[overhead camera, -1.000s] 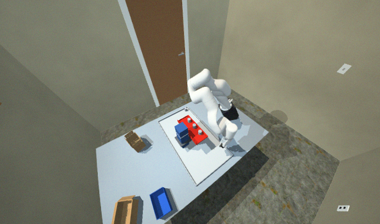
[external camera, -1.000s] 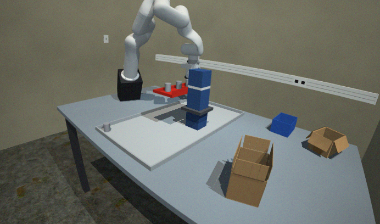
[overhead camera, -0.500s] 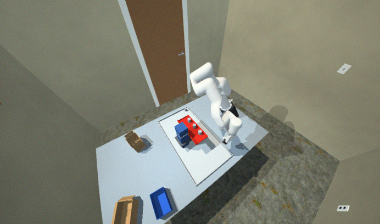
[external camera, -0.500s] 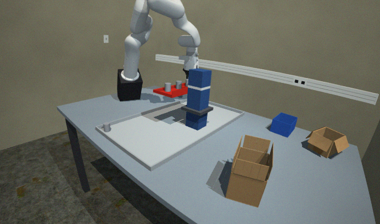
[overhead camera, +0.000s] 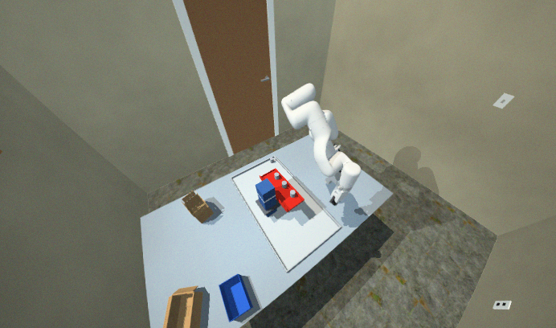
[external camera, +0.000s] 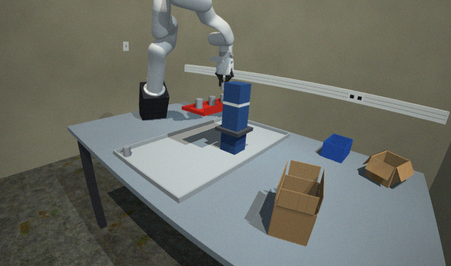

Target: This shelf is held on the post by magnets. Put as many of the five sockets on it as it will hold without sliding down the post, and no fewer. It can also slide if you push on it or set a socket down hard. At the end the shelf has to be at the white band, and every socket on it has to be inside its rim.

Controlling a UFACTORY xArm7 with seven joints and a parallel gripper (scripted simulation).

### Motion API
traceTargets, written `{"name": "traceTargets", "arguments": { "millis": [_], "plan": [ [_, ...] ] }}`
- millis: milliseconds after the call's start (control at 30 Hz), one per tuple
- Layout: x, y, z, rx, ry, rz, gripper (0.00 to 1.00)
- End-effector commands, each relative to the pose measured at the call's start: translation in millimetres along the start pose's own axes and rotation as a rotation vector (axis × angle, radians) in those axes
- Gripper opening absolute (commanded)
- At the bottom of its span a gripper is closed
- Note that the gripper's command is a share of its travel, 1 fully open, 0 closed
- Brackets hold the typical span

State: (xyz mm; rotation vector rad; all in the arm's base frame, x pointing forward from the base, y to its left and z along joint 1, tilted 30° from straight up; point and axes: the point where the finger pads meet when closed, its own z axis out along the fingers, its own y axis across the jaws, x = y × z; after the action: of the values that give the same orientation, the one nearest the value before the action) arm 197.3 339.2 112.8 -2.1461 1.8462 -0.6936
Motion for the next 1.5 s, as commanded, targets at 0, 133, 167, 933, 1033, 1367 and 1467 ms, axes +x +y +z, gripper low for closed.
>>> {"name": "traceTargets", "arguments": {
  "millis": [0,133,167,933,1033,1367,1467],
  "plan": [
    [0,6,-20,-0.001,-0.003,-0.001,0.0],
    [0,8,-26,-0.001,-0.003,0.0,0.0],
    [0,9,-29,-0.001,-0.003,-0.001,0.0],
    [0,17,-52,-0.001,-0.003,-0.001,0.0],
    [0,17,-52,-0.001,-0.003,-0.001,0.0],
    [43,-3,-52,0.024,0.027,-0.003,0.0],
    [63,-11,-52,0.029,0.036,-0.002,0.0]
  ]
}}
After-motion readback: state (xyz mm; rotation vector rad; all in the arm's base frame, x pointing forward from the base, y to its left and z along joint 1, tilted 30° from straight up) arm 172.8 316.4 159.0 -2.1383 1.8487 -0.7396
